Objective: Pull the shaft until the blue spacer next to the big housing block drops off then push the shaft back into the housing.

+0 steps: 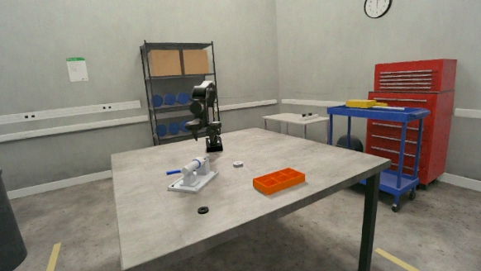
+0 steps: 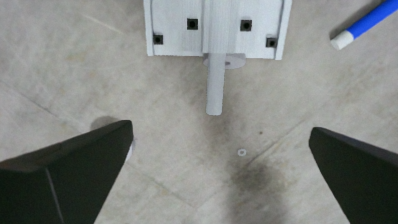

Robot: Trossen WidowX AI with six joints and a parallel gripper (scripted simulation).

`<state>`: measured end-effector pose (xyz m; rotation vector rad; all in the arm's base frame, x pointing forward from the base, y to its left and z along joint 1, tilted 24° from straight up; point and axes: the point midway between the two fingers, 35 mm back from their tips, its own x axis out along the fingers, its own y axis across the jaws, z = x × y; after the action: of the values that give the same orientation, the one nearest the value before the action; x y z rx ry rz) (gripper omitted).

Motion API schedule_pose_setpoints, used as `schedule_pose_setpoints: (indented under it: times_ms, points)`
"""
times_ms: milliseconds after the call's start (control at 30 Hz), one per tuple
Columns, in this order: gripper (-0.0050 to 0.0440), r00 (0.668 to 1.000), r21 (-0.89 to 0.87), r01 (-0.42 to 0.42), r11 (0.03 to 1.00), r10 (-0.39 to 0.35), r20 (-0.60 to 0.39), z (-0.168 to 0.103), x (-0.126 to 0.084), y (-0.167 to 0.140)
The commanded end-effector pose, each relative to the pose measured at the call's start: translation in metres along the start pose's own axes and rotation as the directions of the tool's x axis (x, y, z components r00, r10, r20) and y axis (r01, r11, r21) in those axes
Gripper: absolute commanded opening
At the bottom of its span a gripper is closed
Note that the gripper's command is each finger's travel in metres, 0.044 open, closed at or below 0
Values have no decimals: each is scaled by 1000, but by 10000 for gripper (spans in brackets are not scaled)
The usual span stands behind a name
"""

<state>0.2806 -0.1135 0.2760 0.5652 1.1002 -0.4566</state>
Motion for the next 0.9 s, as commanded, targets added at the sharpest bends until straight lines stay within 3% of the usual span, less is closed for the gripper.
schedule_pose_setpoints:
  times_ms: [0,500,600,867]
  points:
    - [440,1000,-2,-6,1000,6,31,2,-9,0]
    - [440,999,-48,2,999,0,39,-1,-8,0]
    - [440,996,-246,31,969,-10,85,0,-2,1]
    - [440,976,-670,169,723,-28,215,-1,15,4]
